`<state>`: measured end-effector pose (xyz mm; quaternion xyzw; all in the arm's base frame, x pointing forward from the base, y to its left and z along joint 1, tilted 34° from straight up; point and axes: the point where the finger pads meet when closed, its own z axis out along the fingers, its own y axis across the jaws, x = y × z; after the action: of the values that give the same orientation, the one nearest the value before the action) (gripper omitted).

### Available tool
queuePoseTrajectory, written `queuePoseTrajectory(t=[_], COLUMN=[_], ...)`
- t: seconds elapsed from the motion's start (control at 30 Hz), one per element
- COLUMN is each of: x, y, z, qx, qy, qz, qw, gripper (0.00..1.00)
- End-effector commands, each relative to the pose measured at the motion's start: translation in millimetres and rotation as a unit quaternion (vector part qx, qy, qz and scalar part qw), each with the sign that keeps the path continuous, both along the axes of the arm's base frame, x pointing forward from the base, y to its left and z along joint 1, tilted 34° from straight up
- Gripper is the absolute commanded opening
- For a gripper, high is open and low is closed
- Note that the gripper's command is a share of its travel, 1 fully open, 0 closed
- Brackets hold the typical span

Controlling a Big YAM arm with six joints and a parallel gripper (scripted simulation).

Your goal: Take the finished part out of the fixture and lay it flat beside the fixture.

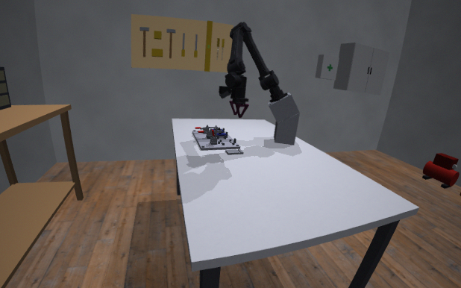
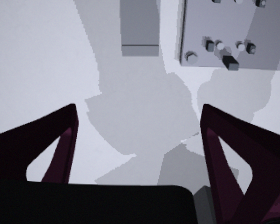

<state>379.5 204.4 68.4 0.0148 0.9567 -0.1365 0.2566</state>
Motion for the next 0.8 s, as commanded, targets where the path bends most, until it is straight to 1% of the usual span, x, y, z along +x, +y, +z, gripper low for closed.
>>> queuePoseTrajectory(t=[0.0,0.77], x=[14.0,7.9], y=[4.1,-3.8], z=[8.4,0.7], qx=[0.005,-0.003], qy=[-0.007,0.002], qz=[-0.010,-0.012], qw=[1.000,1.000], gripper=[0.74,0.74])
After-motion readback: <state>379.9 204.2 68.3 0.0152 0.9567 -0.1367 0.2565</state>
